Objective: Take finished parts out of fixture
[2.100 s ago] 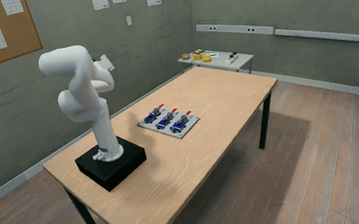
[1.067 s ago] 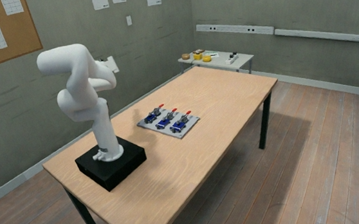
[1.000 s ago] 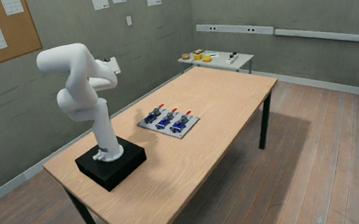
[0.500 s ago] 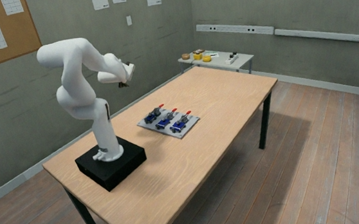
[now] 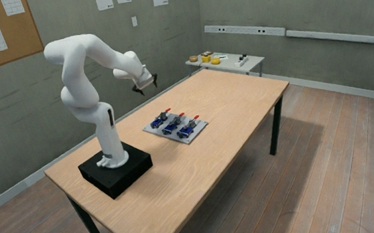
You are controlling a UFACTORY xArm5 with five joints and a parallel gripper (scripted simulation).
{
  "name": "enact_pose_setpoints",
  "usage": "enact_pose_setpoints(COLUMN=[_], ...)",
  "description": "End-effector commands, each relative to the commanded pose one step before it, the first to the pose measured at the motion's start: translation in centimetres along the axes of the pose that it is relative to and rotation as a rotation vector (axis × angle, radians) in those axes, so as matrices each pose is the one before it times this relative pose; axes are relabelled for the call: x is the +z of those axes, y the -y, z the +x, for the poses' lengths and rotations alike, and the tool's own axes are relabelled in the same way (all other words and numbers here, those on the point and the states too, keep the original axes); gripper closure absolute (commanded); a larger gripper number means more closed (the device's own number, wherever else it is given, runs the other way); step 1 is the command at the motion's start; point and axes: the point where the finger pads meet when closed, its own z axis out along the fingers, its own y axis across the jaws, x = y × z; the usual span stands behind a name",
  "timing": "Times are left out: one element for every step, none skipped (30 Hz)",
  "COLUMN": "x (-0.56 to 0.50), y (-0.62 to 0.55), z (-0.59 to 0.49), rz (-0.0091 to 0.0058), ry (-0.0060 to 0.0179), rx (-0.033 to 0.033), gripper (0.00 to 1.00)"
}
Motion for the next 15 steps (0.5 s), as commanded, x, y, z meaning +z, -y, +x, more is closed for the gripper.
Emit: enact_pose_setpoints(x=[0.869,0.0,0.313,0.0,0.0,0.27,0.241,0.0,0.208,0.0,0.177,0.0,0.149,0.124,0.101], y=[1.522,0.0,0.779,0.0,0.0,0.784,0.803,0.0,0.781,0.0,0.74,0.0,0.682,0.611,0.532], z=[3.056,0.0,1.254,0.0,0.0,1.133,0.982,0.0,0.849,0.0,0.723,0.0,0.606,0.499,0.403], rz=[-0.06295,-0.00356,-0.01315,0.0,0.0,-0.01814,-0.00624,-0.00536,-0.00227,-0.00703,-0.00464,-0.00276,-0.00577,-0.00439,-0.0032], ry=[-0.11829,-0.0066,-0.0367,0.0,0.0,-0.05063,-0.02526,-0.01452,-0.01514,-0.02155,-0.02355,-0.00968,-0.02957,-0.02579,-0.02158], rx=[0.24288,0.01321,0.08628,0.0,0.0,0.11275,0.06141,0.02865,0.04011,0.04263,0.05599,0.01887,0.06654,0.05794,0.04851], gripper=[0.0,0.0,0.0,0.0,0.0,0.0,0.0,0.0,0.0,0.0,0.0,0.0,0.0,0.0,0.0])
